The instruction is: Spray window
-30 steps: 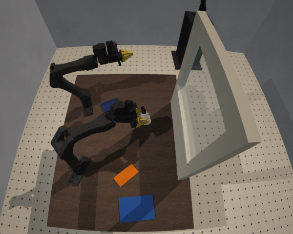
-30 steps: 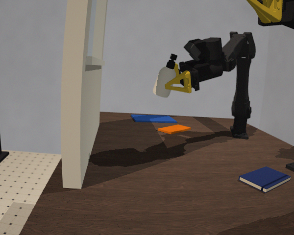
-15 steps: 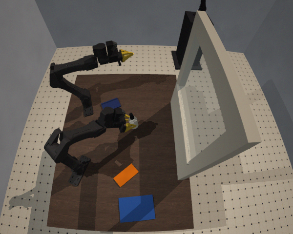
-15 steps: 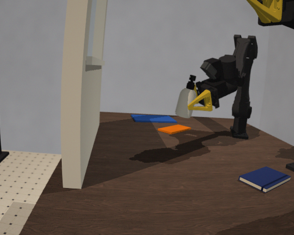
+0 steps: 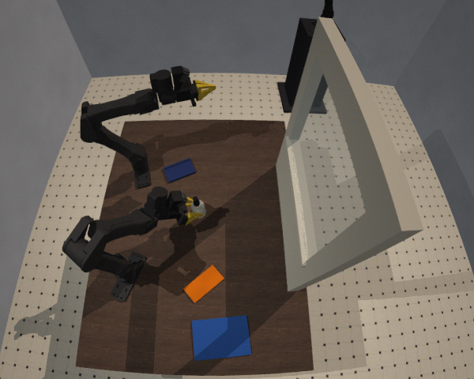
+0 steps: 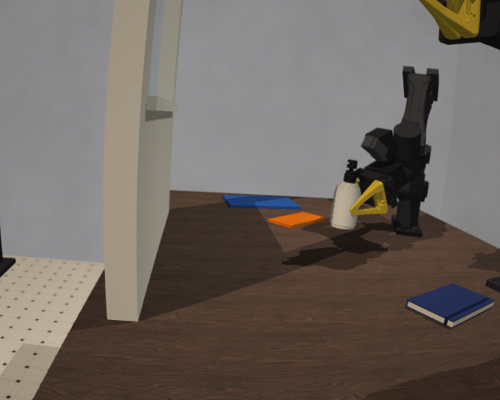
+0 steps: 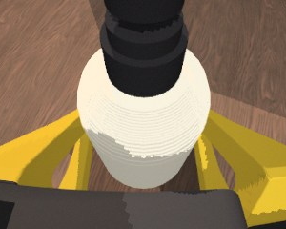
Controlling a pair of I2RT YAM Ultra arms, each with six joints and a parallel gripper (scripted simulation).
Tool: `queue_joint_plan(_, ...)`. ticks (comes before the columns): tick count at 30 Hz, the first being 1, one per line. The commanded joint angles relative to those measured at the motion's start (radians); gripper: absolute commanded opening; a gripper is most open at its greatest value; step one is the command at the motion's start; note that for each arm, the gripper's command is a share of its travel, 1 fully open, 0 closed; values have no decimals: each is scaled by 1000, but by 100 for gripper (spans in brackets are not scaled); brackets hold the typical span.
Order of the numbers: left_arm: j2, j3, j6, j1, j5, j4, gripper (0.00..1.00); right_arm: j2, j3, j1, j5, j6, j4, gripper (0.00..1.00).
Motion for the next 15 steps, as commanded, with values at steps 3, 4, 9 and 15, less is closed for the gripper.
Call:
queue_joint_plan(3,-24,-3,-5,6,8,-11,0,-66,-98,44,18,88,78,0)
queue_joint_plan(4,-24,-3,-5,6,8,-11,0,-71,-106,49,20,90,83,0)
queue_joint_plan(9,-24,-3,-5,6,8,-11,0,-75,-92,52,24,74,86,0)
queue_joint_plan(15,-24,-3,-5,6,8,-11,0,-25,-113,30,23,57,35,0)
